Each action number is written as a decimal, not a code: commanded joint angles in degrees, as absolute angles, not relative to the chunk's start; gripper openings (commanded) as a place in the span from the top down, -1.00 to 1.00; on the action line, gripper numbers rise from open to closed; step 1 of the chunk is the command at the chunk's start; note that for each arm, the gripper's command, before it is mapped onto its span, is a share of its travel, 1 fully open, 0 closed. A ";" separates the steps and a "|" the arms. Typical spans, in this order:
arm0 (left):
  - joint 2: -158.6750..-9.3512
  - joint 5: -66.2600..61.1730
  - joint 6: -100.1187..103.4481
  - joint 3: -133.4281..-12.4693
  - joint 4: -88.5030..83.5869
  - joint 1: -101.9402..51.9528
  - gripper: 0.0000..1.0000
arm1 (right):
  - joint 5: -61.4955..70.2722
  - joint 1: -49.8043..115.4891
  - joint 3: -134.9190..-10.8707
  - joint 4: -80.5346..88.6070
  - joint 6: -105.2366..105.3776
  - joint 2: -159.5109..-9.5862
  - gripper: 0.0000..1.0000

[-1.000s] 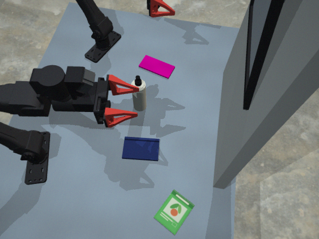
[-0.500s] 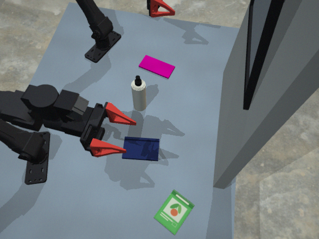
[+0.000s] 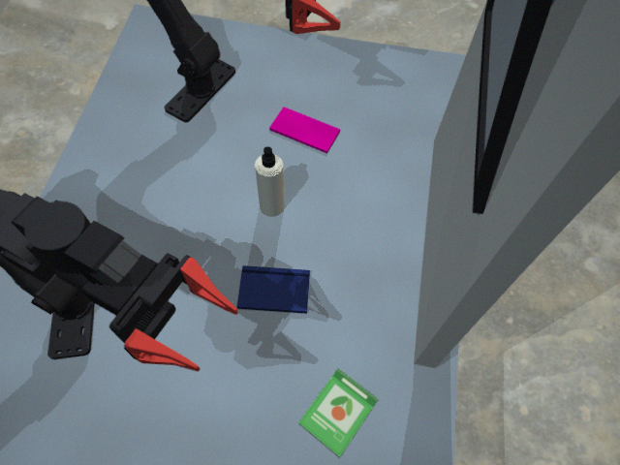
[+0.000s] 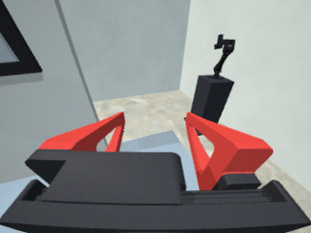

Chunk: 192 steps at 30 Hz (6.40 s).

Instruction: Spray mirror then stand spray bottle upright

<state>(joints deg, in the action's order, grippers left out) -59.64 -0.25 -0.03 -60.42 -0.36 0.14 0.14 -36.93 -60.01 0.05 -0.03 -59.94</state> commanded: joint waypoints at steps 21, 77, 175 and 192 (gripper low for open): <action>-58.29 -0.44 -0.24 -62.40 -0.95 0.17 -0.38 | -0.51 -52.18 -59.82 -0.53 0.25 -59.94 -0.52; -86.23 -35.54 52.07 -63.28 -26.71 2.61 -0.38 | 0.18 -51.59 -59.05 -0.82 0.20 -59.97 -0.52; -107.08 -62.02 95.50 -60.42 -36.83 0.97 -0.38 | 0.18 -51.59 -59.05 -0.82 0.20 -59.97 -0.52; -109.81 -62.30 87.16 -64.34 -47.52 4.79 -0.38 | 0.18 -51.59 -59.05 -0.82 0.20 -59.97 -0.52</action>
